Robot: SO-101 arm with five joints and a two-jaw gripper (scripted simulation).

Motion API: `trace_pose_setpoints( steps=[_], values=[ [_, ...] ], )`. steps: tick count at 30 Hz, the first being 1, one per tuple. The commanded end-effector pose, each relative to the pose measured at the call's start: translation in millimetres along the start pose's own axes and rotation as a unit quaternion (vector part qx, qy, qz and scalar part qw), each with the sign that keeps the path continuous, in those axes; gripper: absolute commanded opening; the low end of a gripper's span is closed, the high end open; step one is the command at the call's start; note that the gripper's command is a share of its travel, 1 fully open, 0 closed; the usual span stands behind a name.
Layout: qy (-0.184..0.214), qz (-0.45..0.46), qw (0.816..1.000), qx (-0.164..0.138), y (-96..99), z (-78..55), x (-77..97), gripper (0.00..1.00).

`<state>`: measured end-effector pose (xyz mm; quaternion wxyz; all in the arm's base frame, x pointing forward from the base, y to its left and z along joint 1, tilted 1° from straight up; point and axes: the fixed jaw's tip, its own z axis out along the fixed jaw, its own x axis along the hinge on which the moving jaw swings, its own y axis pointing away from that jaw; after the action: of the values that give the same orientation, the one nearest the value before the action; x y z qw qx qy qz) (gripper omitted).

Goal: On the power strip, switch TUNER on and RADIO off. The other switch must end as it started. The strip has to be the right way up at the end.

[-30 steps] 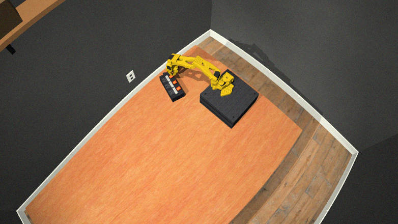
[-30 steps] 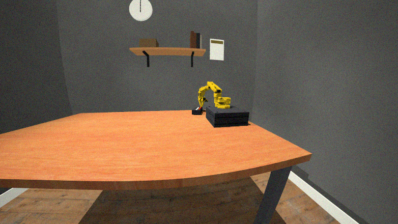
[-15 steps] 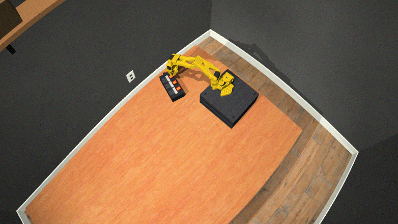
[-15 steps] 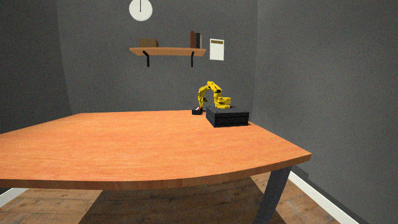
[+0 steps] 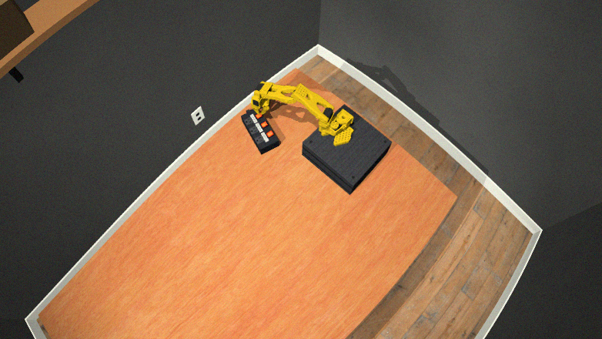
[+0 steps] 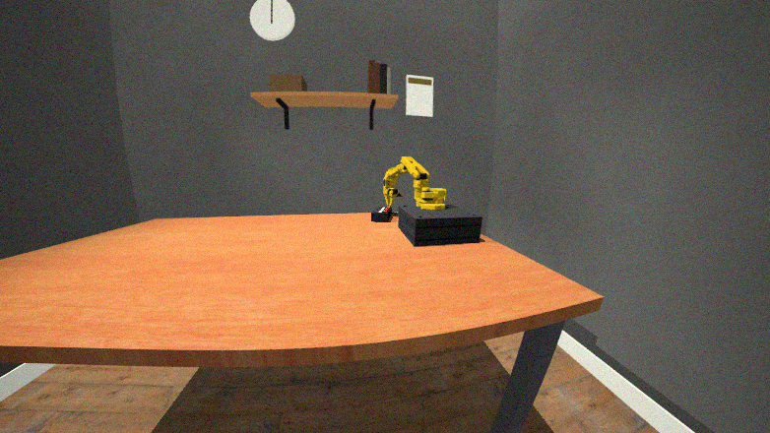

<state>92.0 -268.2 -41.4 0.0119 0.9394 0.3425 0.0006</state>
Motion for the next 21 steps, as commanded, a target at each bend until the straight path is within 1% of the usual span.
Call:
trace_pose_setpoints(
  steps=[1,21],
  values=[
    [0.005,0.012,1.0,0.016,-8.2,10.6,-0.9,0.0],
    [0.005,0.013,1.0,0.016,-11.5,15.5,-0.4,0.0]
  ],
)
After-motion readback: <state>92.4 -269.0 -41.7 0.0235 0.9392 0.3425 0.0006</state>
